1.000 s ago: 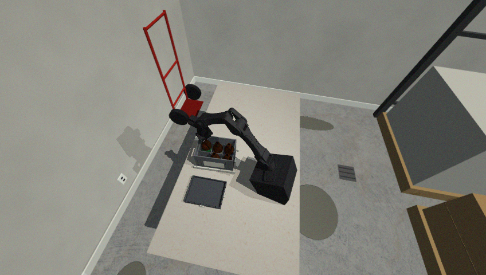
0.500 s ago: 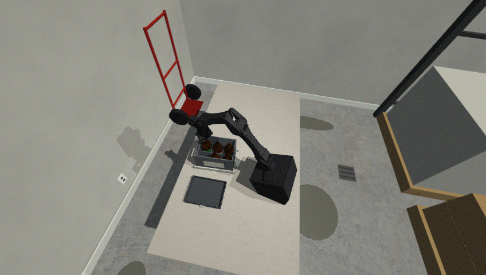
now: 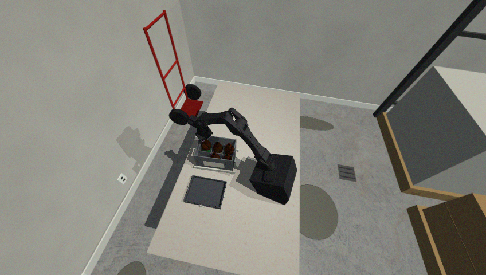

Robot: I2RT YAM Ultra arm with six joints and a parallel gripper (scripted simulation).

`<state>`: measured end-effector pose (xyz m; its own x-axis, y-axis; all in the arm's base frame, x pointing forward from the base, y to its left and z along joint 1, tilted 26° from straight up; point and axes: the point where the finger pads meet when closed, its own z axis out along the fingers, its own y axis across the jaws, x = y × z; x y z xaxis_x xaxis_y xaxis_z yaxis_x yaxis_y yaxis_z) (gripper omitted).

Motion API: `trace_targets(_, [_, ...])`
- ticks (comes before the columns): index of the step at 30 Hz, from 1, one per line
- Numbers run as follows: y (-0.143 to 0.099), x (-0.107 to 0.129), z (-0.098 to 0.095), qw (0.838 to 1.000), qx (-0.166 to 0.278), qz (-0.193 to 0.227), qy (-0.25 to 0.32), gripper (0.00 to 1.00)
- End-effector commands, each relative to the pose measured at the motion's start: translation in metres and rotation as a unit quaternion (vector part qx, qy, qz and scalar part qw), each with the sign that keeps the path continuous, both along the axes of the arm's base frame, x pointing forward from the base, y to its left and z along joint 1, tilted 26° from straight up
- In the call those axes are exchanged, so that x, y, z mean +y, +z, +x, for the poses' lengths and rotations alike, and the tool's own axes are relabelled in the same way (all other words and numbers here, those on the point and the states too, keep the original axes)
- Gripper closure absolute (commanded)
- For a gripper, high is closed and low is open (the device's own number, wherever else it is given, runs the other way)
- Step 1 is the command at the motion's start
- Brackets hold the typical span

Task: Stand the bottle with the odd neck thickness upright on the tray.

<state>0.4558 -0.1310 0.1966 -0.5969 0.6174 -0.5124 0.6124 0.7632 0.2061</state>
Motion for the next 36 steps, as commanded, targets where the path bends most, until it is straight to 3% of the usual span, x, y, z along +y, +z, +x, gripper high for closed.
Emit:
trace_targets(1, [0.036, -0.007, -0.005, 0.999, -0.03, -0.014, -0.006, 1.0])
trace_targets(36, [0.068, -0.005, -0.018, 0.999, -0.03, -0.013, -0.005, 1.0])
